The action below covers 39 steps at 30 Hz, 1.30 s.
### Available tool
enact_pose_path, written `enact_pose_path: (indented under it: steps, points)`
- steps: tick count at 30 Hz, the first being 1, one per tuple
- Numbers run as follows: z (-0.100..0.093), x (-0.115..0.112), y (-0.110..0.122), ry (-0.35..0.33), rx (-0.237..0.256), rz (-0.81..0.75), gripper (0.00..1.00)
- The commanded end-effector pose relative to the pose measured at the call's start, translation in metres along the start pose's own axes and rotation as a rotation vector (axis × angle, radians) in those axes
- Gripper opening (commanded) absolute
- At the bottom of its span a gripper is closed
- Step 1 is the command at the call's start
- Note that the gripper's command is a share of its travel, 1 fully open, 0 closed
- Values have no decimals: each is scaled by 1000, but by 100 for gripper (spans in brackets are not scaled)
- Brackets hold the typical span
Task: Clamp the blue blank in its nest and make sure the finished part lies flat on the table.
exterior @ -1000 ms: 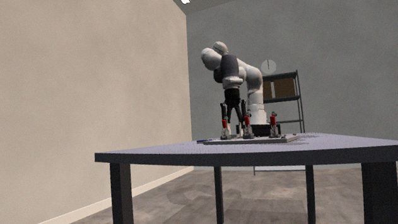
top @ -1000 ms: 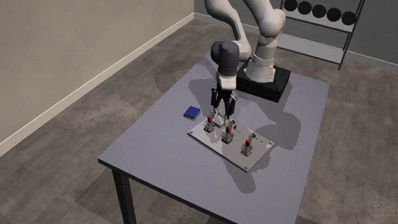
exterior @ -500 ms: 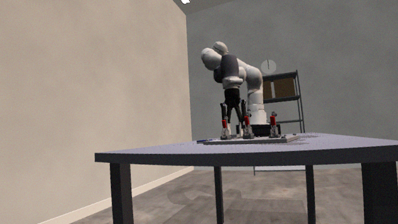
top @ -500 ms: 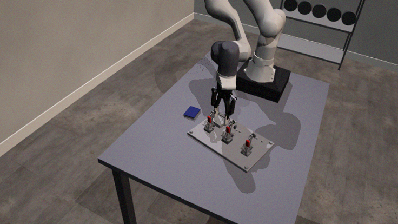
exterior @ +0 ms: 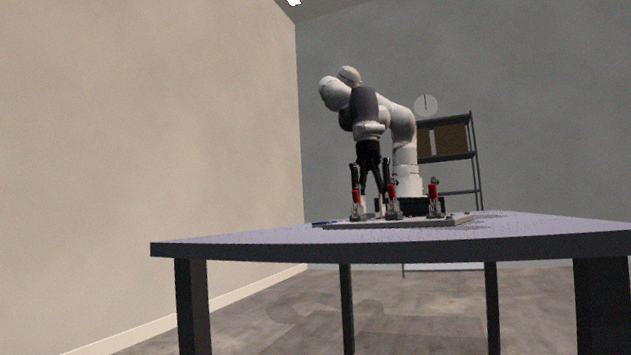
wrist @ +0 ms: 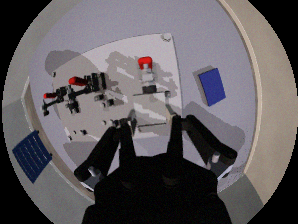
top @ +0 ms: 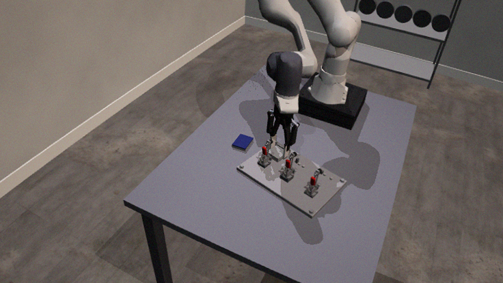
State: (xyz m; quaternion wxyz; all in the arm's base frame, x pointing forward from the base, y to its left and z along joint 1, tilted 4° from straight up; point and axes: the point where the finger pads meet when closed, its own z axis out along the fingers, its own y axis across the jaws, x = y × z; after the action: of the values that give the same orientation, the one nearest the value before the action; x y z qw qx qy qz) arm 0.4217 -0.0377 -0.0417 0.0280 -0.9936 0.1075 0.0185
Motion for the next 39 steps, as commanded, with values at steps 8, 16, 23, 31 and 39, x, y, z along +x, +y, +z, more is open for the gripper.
enact_pose_path:
  steps: [8, 16, 23, 31, 39]
  points:
    - [-14, 1, 0, 2, 1, 5, 0]
    - [-25, 1, 0, 2, 1, 5, 0]
    - [-33, 1, 0, 2, 1, 5, 0]
    - [-35, 1, 0, 2, 1, 5, 0]
    - [-46, -2, 0, 2, 1, 5, 0]
